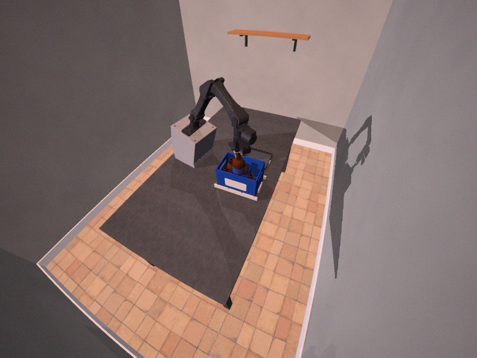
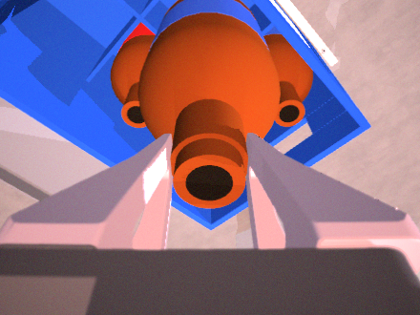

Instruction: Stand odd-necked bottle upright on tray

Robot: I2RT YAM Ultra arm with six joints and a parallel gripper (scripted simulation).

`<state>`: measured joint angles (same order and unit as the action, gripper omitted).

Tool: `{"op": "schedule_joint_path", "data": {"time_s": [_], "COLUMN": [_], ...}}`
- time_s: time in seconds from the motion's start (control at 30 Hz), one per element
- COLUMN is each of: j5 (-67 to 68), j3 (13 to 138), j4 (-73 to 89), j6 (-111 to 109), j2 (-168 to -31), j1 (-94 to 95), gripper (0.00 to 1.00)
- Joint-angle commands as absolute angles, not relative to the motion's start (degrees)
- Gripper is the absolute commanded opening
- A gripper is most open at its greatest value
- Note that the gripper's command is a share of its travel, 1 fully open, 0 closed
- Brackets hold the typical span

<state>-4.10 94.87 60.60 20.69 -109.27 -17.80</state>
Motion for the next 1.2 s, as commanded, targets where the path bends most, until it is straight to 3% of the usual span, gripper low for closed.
{"op": "schedule_joint_path", "data": {"time_s": [0.0, 1.17], "j5": [-4.4, -4.4], "j3": [97.7, 99.4], "j4": [62.6, 65.0], "j6": [20.4, 20.3], "j2": [-105.7, -105.1], "j1": [-18.9, -19.0], "gripper": [0.00, 0.00]}}
